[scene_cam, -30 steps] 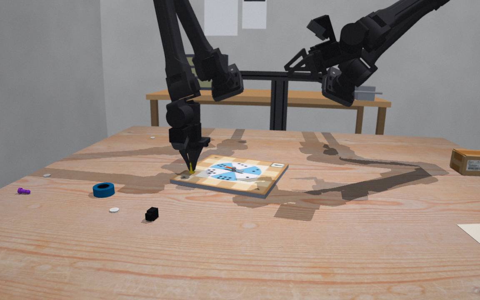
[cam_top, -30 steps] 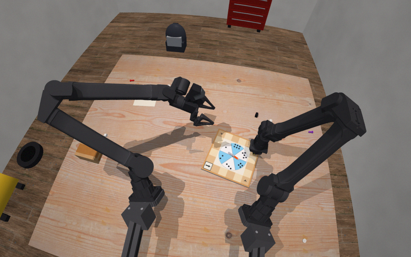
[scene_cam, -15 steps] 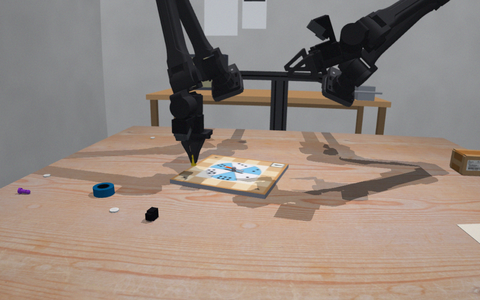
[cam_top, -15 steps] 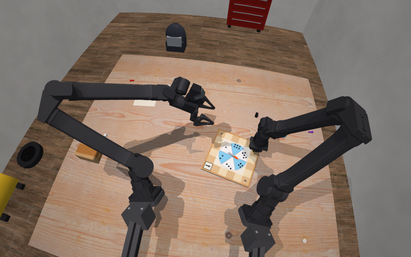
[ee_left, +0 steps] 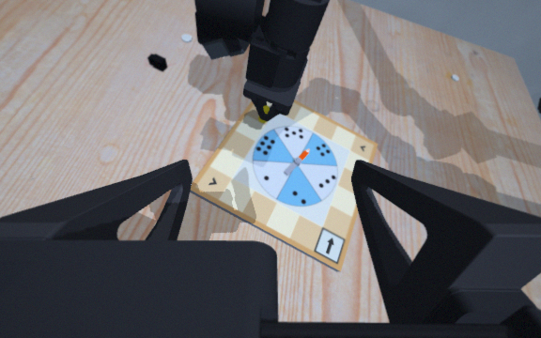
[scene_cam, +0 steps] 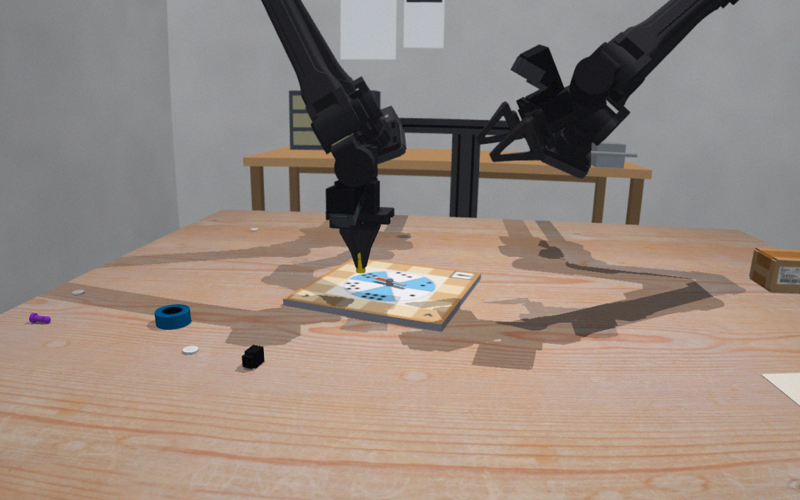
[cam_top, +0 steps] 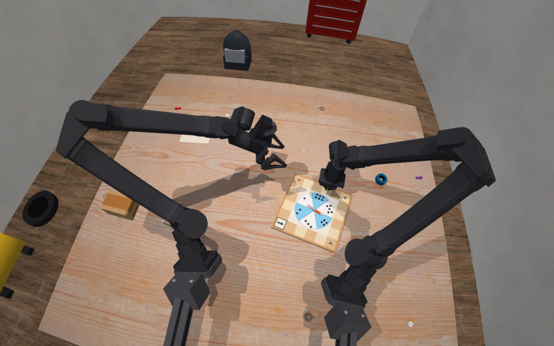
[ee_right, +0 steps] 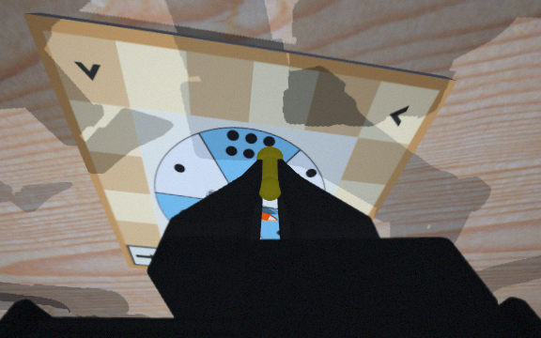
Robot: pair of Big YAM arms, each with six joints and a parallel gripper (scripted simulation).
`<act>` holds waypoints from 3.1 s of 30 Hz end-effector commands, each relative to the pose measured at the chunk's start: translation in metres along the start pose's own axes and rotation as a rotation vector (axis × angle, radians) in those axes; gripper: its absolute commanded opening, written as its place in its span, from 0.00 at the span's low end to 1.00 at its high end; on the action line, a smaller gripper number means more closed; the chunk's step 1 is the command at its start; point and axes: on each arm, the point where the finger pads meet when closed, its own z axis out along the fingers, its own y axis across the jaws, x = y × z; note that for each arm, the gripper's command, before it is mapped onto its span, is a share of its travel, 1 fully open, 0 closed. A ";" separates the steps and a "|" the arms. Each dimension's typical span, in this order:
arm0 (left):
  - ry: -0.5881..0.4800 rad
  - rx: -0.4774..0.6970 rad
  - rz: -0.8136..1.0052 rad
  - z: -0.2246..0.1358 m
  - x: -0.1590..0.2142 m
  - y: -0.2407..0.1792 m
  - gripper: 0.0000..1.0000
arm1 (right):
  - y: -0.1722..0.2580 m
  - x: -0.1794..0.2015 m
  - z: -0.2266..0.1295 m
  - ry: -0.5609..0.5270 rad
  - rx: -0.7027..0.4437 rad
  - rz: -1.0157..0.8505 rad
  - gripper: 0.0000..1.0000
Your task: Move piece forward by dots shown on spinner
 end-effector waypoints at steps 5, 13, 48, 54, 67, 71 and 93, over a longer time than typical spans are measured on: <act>-0.003 -0.108 -0.105 0.007 0.008 0.050 1.00 | 0.042 -0.034 0.014 -0.004 0.006 0.006 0.02; -0.006 -0.122 -0.164 0.012 0.021 0.059 1.00 | 0.035 -0.037 0.032 -0.004 0.012 0.009 0.02; -0.075 -0.138 -0.351 0.020 0.041 0.079 1.00 | 0.038 -0.034 0.048 -0.005 0.004 0.011 0.27; -0.075 -0.138 -0.346 0.020 0.041 0.079 1.00 | 0.041 -0.019 0.035 0.008 0.000 0.007 0.39; -0.075 -0.138 -0.345 0.020 0.041 0.079 1.00 | 0.041 -0.031 -0.004 -0.013 -0.007 0.021 0.96; -0.075 -0.138 -0.345 0.020 0.041 0.079 1.00 | 0.040 -0.049 -0.033 -0.040 -0.016 0.039 1.00; -0.171 -0.077 -0.440 0.021 0.030 0.068 1.00 | 0.039 -0.040 -0.038 -0.369 0.003 -0.021 1.00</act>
